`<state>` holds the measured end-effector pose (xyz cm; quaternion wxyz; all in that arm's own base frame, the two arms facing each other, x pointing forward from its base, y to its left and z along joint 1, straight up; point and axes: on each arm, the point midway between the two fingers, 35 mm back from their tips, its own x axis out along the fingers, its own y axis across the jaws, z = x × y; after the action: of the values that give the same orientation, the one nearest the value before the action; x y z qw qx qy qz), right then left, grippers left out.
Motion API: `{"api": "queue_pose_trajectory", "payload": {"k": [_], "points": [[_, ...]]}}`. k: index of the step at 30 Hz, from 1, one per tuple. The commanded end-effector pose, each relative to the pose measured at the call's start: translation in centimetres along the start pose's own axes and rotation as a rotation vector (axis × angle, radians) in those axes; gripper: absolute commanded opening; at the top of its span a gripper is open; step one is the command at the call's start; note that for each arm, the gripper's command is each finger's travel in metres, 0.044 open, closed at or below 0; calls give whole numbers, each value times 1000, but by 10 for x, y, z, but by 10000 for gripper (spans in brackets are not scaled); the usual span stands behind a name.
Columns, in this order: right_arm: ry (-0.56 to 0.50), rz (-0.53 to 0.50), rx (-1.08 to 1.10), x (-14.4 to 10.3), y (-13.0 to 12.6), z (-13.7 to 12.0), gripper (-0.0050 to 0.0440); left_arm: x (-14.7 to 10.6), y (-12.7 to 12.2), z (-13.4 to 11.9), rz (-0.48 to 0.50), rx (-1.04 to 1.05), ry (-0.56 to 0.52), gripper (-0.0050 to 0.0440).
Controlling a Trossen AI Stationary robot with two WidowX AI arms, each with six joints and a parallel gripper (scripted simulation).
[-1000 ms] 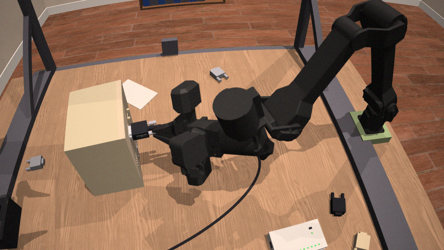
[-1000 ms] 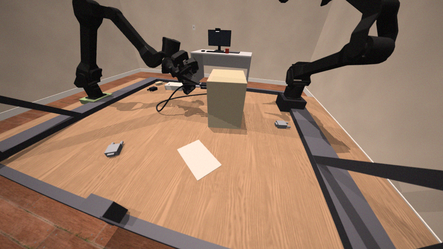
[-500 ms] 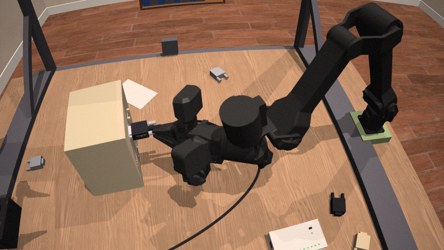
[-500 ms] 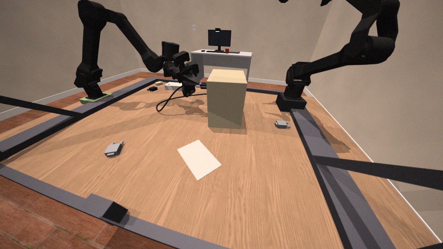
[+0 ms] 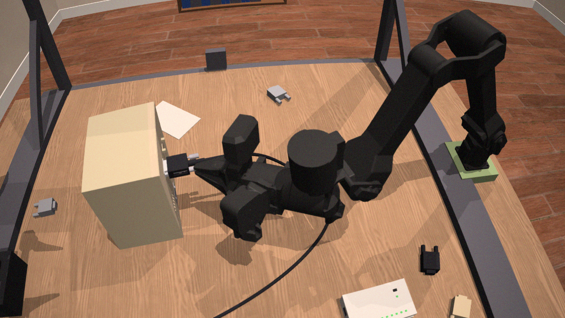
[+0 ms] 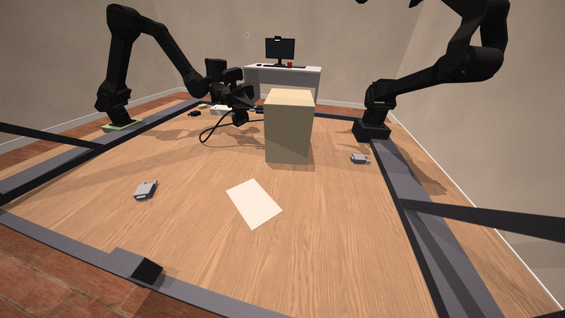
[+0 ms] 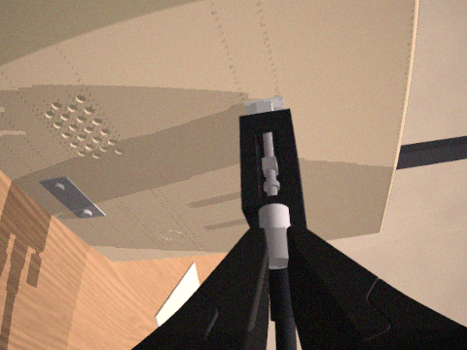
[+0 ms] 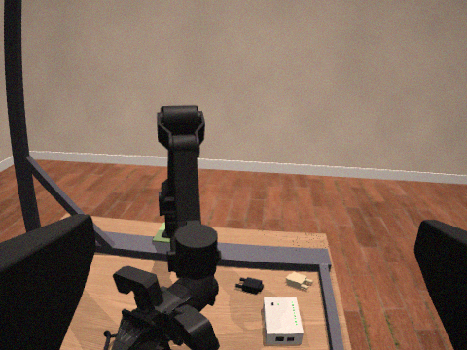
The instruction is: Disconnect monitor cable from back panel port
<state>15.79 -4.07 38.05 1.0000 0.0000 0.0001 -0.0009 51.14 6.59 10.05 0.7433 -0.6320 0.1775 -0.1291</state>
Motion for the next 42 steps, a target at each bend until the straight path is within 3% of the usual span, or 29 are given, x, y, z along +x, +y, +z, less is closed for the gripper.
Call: {"api": "queue_pose_trajectory", "payload": {"k": [1, 15, 17, 19, 34, 36, 38, 42], "points": [[-1, 2, -5, 0, 1, 3, 440, 0, -11, 3, -32, 3, -4, 0], [-1, 2, -5, 0, 1, 3, 440, 0, -8, 3, -109, -107, -4, 0], [-1, 2, -5, 0, 1, 3, 440, 0, -8, 3, -109, -107, -4, 48], [-1, 2, -5, 0, 1, 3, 440, 0, -8, 3, -109, -107, -4, 48], [-1, 2, -5, 0, 1, 3, 440, 0, -8, 3, -109, -107, -4, 408], [-1, 2, -5, 0, 1, 3, 440, 0, -8, 3, -109, -107, -4, 408], [-1, 2, -5, 0, 1, 3, 440, 0, -8, 3, -109, -107, -4, 440], [-1, 2, -5, 0, 1, 3, 440, 0, -8, 3, -109, -107, -4, 440]]}}
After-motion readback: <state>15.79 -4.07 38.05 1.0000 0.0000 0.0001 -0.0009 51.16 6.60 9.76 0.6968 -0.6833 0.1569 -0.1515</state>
